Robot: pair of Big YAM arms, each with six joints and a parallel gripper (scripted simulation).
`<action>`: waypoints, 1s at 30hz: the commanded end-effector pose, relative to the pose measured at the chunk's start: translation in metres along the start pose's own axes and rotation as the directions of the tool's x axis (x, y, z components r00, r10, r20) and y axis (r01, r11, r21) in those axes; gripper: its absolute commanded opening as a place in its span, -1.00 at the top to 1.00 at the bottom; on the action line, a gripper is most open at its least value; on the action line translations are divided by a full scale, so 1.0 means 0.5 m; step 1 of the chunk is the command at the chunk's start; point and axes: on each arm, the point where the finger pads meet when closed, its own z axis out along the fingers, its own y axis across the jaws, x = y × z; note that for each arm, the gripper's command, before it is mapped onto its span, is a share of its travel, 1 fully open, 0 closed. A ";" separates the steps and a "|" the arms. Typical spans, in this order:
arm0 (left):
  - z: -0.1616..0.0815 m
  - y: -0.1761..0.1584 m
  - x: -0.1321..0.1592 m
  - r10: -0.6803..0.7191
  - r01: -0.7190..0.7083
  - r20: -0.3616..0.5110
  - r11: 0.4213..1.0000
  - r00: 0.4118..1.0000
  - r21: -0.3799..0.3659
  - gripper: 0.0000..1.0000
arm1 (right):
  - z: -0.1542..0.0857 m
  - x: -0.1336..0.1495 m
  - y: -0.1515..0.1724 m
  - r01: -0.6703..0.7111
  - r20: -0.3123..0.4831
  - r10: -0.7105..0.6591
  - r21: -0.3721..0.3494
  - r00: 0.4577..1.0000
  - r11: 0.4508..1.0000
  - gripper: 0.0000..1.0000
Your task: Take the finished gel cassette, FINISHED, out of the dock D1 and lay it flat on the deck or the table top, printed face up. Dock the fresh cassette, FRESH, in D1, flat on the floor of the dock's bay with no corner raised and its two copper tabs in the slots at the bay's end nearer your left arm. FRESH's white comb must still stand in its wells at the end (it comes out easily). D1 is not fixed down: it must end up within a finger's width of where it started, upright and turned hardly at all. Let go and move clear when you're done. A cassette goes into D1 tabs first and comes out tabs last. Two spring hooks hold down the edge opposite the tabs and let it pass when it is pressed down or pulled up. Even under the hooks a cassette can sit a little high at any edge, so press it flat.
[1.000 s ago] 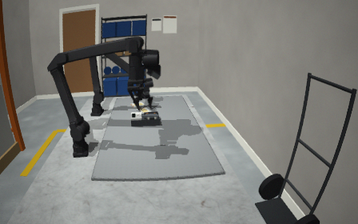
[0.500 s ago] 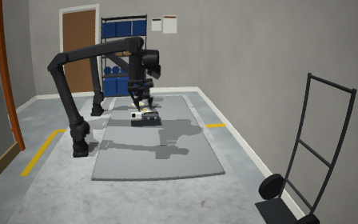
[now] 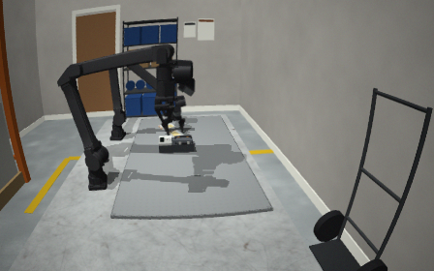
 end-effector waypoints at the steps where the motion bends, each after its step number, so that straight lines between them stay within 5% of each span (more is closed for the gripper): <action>1: 0.020 -0.007 0.002 -0.003 0.003 -0.007 1.000 1.000 0.014 -0.96 | -0.036 -0.021 -0.004 0.007 0.018 -0.007 0.001 1.000 1.000 -1.00; 30: 0.033 -0.007 0.008 -0.003 0.003 -0.007 1.000 1.000 0.014 -0.96 | -0.036 -0.021 -0.004 0.007 0.018 -0.007 0.001 1.000 1.000 -1.00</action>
